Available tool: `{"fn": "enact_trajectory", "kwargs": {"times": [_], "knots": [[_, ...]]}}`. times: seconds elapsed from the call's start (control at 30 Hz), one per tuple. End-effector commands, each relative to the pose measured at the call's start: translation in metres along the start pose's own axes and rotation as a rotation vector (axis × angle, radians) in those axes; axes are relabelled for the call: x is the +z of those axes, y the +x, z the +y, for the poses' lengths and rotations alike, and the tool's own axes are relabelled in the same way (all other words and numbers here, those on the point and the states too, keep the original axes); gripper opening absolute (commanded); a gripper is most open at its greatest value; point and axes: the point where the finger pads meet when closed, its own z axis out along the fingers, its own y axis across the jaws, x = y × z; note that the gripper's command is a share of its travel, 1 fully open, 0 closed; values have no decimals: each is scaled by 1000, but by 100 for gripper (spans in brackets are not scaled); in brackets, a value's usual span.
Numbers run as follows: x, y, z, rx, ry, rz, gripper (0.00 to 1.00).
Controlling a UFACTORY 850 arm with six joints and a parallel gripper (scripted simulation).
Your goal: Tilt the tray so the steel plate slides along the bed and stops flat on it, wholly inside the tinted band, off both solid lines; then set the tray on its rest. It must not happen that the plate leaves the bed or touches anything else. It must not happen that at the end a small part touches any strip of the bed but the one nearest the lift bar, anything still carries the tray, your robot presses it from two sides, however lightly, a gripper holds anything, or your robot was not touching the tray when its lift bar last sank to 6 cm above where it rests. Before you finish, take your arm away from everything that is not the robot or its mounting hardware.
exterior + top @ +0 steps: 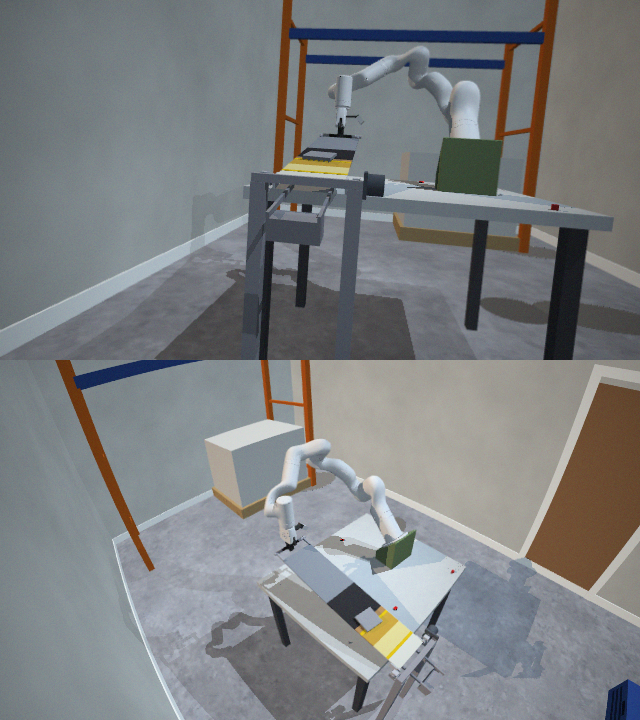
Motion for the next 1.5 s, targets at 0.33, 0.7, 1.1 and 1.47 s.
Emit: {"fn": "enact_trajectory", "kwargs": {"times": [0.33,0.7,1.1,1.47], "knots": [[12,-1,-3,1,1,-1,0],[-61,-1,14,1,1,-1,0],[14,-1,-3,1,1,-1,0],[18,-1,-4,1,1,-1,0]]}}
